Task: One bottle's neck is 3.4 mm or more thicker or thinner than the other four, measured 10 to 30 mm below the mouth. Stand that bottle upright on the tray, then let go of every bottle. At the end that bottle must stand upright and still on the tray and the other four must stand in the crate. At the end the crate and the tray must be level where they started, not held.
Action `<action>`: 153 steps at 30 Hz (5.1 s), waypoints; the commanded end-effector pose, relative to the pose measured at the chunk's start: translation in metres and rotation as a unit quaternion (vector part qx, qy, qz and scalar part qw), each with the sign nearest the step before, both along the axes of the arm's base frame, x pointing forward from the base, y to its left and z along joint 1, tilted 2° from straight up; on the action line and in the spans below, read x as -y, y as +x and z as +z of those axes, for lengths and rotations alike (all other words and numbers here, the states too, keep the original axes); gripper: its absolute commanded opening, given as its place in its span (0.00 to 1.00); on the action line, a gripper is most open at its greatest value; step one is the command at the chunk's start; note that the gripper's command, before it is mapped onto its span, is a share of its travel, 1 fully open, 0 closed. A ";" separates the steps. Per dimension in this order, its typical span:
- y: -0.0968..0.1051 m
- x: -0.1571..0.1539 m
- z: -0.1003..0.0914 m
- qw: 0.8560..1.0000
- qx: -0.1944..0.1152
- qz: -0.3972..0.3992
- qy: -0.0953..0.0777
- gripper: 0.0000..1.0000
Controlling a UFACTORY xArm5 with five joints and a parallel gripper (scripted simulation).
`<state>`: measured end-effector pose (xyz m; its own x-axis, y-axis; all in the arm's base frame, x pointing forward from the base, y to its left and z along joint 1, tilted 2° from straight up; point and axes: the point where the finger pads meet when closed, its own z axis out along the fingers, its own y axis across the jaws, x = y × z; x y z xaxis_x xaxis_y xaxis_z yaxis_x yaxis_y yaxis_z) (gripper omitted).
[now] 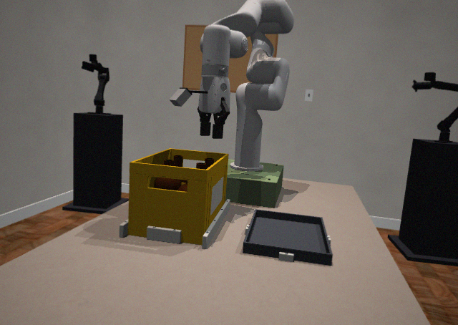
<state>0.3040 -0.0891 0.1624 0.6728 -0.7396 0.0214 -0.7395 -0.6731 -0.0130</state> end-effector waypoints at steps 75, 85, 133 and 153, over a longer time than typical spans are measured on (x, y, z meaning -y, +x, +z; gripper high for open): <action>0.003 0.000 -0.042 1.000 0.002 0.000 0.000 0.65; 0.003 0.000 -0.042 1.000 0.002 0.000 0.000 0.65; 0.003 0.000 -0.042 1.000 0.002 0.000 0.000 0.65; 0.003 0.000 -0.042 1.000 0.002 0.000 0.000 0.65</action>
